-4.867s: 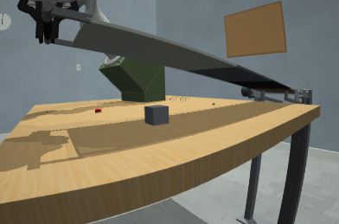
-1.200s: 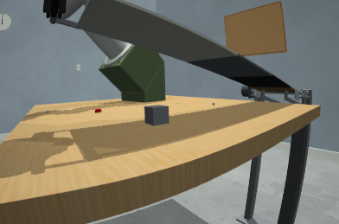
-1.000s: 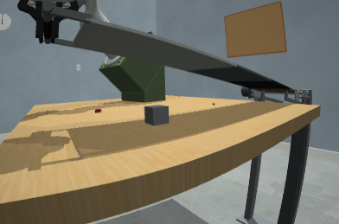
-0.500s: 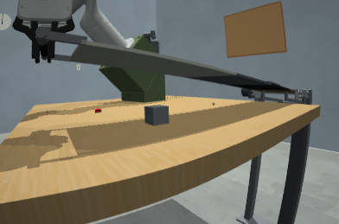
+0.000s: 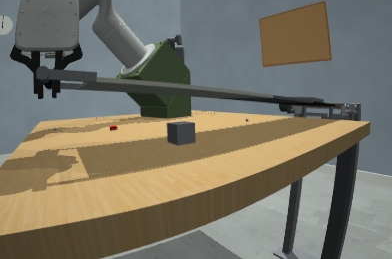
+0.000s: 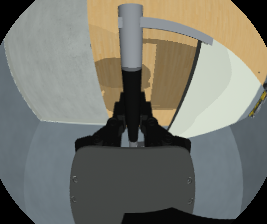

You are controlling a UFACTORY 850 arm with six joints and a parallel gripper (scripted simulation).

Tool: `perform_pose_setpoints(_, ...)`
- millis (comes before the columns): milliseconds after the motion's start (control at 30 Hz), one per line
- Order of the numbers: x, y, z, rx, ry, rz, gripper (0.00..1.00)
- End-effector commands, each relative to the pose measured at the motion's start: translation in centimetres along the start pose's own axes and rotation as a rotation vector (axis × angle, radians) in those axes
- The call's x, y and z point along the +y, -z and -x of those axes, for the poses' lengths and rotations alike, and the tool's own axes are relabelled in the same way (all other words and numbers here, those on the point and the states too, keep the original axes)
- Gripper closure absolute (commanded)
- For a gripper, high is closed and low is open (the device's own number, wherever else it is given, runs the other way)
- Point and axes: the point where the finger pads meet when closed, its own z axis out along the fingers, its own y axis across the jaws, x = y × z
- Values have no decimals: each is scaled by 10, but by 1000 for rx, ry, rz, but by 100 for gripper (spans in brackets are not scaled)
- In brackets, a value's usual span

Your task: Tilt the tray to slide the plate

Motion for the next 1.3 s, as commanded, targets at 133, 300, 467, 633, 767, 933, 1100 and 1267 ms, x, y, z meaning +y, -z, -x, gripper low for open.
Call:
perform_pose_setpoints(133,-2,-17,1,-2,0,0,100)
perform_pose_setpoints(300,-3,-33,1,-2,0,0,100)
perform_pose_setpoints(467,-4,-49,1,-2,0,0,100)
perform_pose_setpoints(633,-4,-65,1,-2,0,0,100)
perform_pose_setpoints(767,-4,-66,1,-2,0,0,100)
perform_pose_setpoints(933,-4,-70,1,-2,0,0,100)
perform_pose_setpoints(1100,-4,-74,1,-2,0,0,100)
perform_pose_setpoints(1267,-4,-76,1,-2,0,0,100)
